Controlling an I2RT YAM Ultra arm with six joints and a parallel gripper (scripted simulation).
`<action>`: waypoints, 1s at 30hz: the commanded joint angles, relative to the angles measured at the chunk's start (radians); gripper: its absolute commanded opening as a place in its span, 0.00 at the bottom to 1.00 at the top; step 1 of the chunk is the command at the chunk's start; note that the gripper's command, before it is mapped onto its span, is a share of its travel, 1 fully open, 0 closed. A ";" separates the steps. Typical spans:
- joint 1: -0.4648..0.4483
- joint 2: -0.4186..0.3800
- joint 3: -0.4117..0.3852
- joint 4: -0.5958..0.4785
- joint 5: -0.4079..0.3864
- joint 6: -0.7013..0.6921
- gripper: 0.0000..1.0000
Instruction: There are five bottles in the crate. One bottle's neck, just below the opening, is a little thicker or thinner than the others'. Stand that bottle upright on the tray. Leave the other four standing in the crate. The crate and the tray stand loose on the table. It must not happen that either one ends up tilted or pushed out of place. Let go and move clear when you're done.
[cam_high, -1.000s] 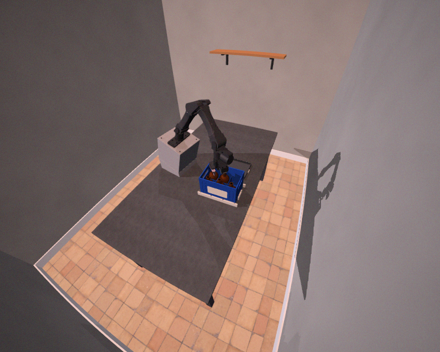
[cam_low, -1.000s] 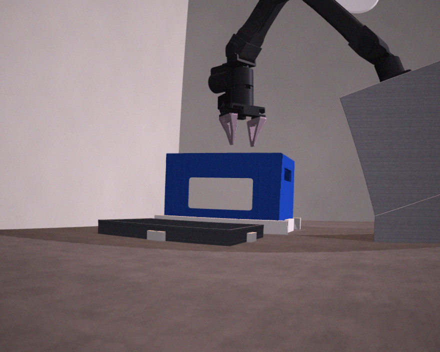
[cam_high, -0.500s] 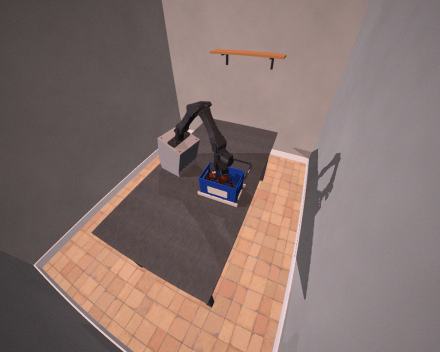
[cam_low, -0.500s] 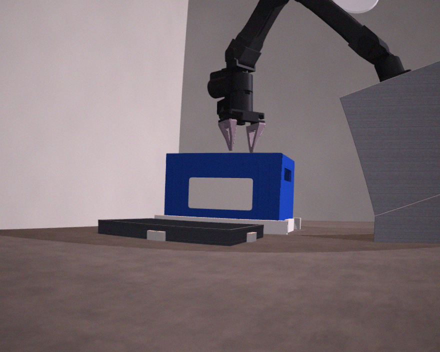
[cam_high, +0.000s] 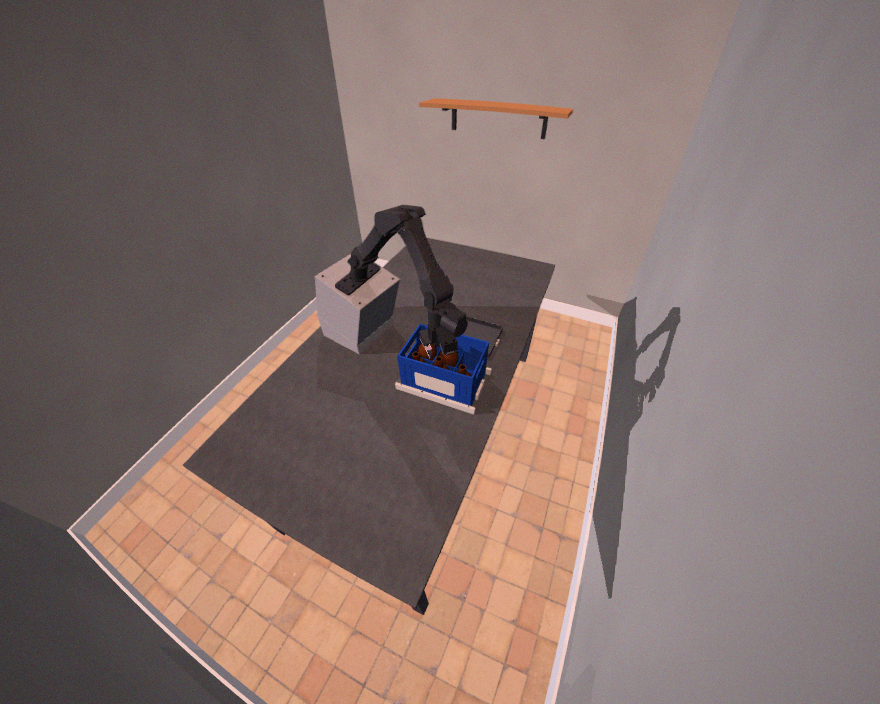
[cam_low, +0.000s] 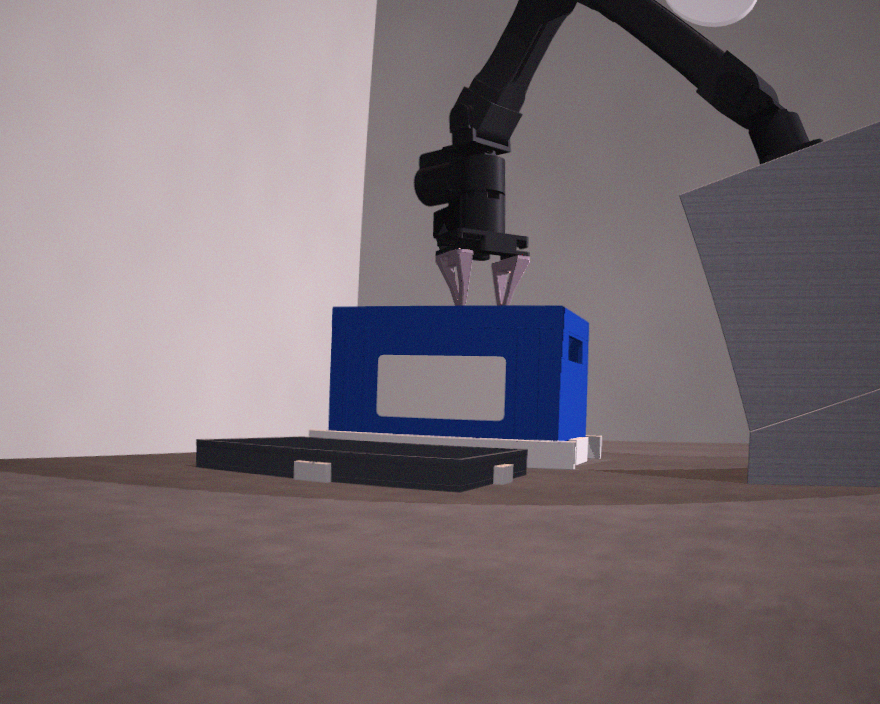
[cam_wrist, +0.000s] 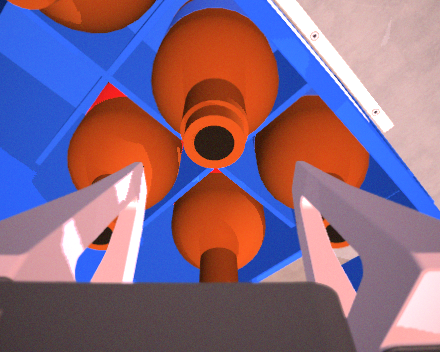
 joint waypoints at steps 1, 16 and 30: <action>0.006 -0.031 0.005 0.026 0.003 0.004 0.61; 0.006 -0.016 0.004 0.029 0.004 0.004 0.61; 0.006 -0.016 0.004 0.029 0.004 0.004 0.61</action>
